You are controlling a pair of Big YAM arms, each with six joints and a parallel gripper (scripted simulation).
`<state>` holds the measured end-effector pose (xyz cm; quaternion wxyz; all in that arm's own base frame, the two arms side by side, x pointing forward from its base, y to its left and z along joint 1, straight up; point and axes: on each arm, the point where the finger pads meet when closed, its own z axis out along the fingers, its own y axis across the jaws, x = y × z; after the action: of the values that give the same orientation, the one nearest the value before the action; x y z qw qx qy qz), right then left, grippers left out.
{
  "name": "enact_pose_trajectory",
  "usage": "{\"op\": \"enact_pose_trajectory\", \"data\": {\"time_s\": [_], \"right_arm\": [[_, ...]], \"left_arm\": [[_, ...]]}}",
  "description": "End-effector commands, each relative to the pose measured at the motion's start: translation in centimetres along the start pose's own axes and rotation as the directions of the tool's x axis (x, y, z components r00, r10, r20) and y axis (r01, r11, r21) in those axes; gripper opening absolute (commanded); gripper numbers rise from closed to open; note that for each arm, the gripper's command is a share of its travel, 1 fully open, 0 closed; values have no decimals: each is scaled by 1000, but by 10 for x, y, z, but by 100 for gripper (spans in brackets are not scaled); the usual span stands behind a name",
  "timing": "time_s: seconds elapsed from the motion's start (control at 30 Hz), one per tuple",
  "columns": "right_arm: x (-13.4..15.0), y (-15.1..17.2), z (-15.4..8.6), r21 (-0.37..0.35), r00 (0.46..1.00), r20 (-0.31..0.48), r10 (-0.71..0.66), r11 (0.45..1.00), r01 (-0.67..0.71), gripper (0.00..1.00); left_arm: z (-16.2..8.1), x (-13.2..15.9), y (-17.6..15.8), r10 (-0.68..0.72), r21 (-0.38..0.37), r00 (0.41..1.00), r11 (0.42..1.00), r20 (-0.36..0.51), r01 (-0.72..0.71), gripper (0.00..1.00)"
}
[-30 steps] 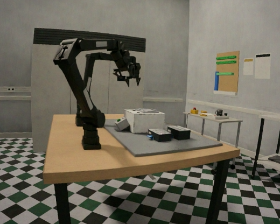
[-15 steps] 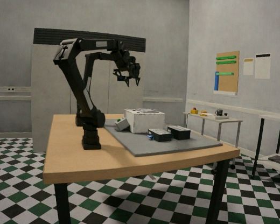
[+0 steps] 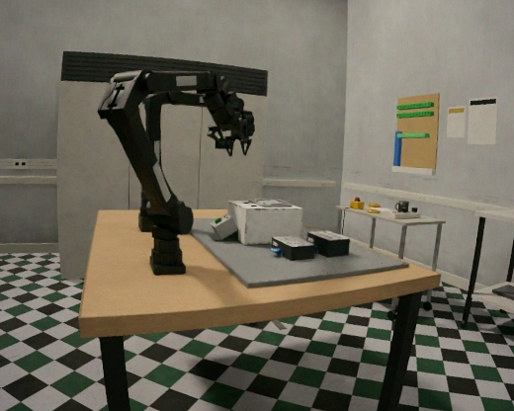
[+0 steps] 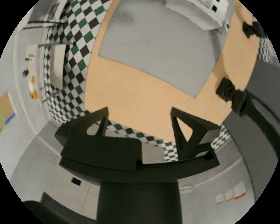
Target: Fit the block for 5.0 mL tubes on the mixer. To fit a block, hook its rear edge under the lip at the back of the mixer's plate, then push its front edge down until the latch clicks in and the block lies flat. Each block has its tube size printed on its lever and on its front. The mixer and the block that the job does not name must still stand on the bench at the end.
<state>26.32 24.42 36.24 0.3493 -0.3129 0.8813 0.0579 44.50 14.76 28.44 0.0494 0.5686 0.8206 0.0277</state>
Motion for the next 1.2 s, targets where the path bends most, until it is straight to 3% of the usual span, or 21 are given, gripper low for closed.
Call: {"op": "enact_pose_trajectory", "data": {"time_s": [0.0,0.27,0.5,0.87,1.07,1.17], "right_arm": [[-7,-3,-4,6,1000,6,9,1000,-9,100],[-7,-3,-4,5,1000,6,17,1000,-17,100],[-7,-3,-4,5,1000,6,20,1000,-20,100],[-7,-3,-4,5,1000,6,19,1000,-19,100],[-7,-2,-4,5,1000,6,18,1000,-18,100],[-7,-2,-4,4,1000,6,18,1000,-18,100]], "left_arm": [[0,-9,-16,-99,13,995,995,-6,100,100],[-12,-23,-59,-279,5,960,960,-19,279,100],[-1,-25,-79,-371,33,928,928,-39,372,100],[-3,-35,-138,-583,17,810,811,-61,585,100],[8,-37,-153,-630,32,772,772,-86,634,100],[15,-38,-171,-682,34,724,725,-101,687,100]]}}
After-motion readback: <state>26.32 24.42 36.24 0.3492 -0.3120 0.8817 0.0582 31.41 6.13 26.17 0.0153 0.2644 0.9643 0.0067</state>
